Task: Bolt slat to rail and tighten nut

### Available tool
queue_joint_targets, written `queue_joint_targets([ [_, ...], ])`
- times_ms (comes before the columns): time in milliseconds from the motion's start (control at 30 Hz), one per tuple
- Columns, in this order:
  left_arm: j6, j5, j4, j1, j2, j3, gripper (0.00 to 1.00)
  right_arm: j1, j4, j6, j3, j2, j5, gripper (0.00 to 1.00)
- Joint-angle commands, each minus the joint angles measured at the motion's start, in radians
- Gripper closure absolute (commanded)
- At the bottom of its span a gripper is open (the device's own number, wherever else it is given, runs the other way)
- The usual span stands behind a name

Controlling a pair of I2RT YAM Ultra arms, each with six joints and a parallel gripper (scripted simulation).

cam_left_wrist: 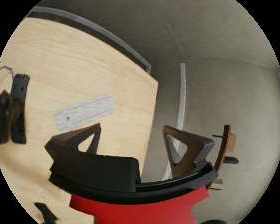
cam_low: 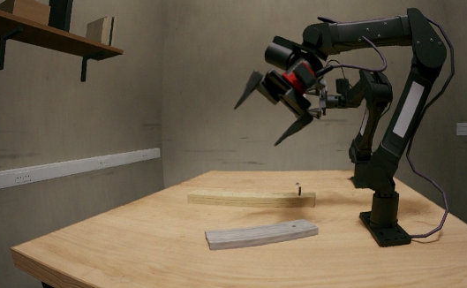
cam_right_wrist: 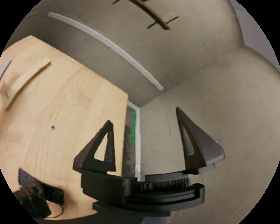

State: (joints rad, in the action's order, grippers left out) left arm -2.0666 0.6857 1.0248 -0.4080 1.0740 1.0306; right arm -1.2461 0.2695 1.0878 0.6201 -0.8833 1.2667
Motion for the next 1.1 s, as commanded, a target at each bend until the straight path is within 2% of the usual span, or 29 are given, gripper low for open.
queue_joint_targets([
  [0, 0.003, 0.011, 0.012, 0.000, -0.006, 0.010, 0.00, 0.000, -0.004, -0.008, 0.014, 0.007, 0.000, 0.00],
  [533, 0.003, 0.011, 0.012, 0.000, -0.006, 0.010, 0.00, 0.000, -0.004, -0.008, 0.014, 0.007, 0.000, 0.00],
  [600, 0.037, -0.016, -0.030, 0.015, -0.004, 0.008, 0.00, 0.027, -0.011, -0.026, 0.031, -0.015, -0.026, 0.00],
  [767, 0.300, -0.068, -0.154, 0.047, -0.002, 0.026, 0.00, 0.187, -0.045, -0.183, 0.086, -0.035, -0.171, 0.00],
  [1033, 0.776, -0.151, -0.371, 0.108, 0.005, 0.064, 0.00, 0.503, -0.090, -0.471, 0.191, -0.086, -0.464, 0.00],
  [1067, 0.776, -0.151, -0.371, 0.108, 0.005, 0.064, 0.00, 0.503, -0.090, -0.471, 0.191, -0.086, -0.464, 0.00],
])
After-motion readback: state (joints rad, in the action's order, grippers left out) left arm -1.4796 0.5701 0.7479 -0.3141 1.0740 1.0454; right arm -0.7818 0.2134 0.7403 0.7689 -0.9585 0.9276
